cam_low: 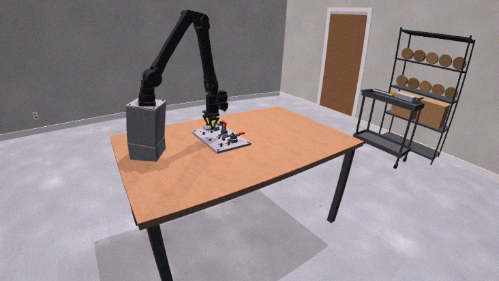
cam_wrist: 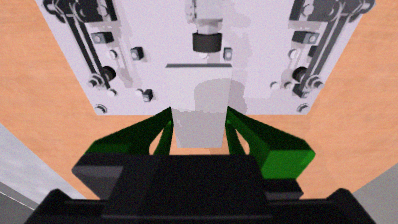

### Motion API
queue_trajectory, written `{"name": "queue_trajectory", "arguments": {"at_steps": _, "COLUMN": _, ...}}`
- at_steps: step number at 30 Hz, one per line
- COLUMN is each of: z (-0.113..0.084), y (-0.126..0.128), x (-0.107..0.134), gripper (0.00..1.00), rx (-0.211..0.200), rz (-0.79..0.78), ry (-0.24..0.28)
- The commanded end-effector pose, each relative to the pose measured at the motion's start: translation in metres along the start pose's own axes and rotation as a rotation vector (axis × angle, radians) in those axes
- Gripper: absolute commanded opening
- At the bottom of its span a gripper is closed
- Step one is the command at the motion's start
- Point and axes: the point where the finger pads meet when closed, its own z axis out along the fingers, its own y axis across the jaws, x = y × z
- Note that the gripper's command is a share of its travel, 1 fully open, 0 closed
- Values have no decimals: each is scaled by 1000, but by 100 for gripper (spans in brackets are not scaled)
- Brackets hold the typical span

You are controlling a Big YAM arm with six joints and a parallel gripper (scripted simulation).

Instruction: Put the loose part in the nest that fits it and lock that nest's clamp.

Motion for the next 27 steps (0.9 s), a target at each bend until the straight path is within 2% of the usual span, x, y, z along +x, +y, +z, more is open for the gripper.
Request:
{"name": "queue_trajectory", "arguments": {"at_steps": 1, "z": -1, "y": 0, "x": -3, "gripper": 0, "rx": -2, "rz": -3, "ry": -14}}
{"name": "queue_trajectory", "arguments": {"at_steps": 27, "z": 1, "y": 1, "x": -2, "gripper": 0, "rx": -2, "rz": -3, "ry": -8}}
